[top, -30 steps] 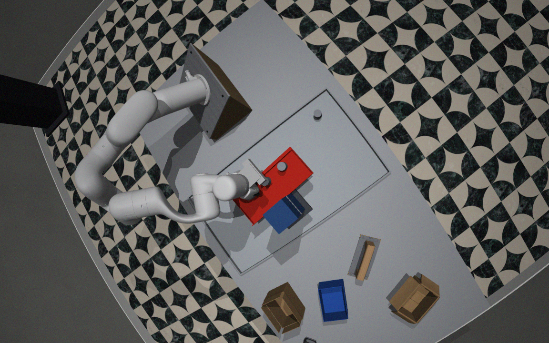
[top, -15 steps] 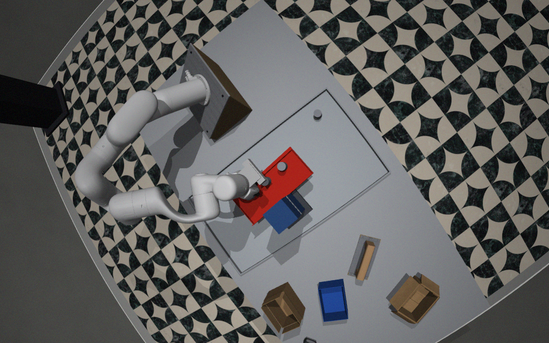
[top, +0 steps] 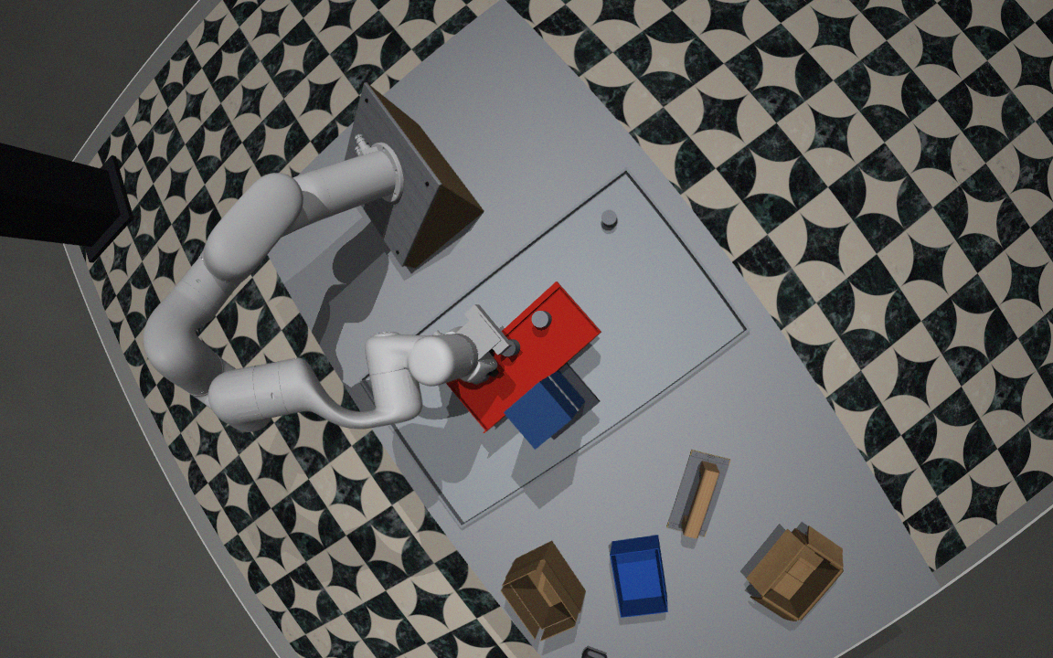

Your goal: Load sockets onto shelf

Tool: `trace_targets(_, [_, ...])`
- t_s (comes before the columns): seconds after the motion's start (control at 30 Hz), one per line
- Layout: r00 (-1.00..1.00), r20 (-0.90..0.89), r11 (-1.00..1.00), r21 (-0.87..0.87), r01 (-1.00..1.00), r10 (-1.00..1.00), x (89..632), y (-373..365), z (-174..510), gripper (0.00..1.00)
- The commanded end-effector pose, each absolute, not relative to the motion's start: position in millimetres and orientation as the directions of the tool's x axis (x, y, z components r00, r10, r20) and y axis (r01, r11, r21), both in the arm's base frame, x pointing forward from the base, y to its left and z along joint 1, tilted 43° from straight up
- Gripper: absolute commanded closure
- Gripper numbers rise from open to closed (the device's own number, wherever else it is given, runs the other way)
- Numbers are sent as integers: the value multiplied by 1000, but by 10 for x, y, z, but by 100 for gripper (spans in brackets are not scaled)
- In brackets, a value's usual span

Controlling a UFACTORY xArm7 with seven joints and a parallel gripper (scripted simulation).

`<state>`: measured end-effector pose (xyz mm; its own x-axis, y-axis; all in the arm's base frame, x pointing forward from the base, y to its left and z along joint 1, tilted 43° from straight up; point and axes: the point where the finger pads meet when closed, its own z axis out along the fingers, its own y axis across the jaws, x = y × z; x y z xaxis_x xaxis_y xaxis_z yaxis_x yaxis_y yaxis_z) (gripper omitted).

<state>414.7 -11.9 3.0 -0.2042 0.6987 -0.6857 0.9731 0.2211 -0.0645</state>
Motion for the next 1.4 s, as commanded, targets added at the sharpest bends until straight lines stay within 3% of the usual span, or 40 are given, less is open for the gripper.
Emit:
trace_targets(0.0, [-204,-685,225,-61,973,700,4161,-99,39,100])
trace_targets(1.37, [-204,-685,225,-61,973,700,4141,22,168,100])
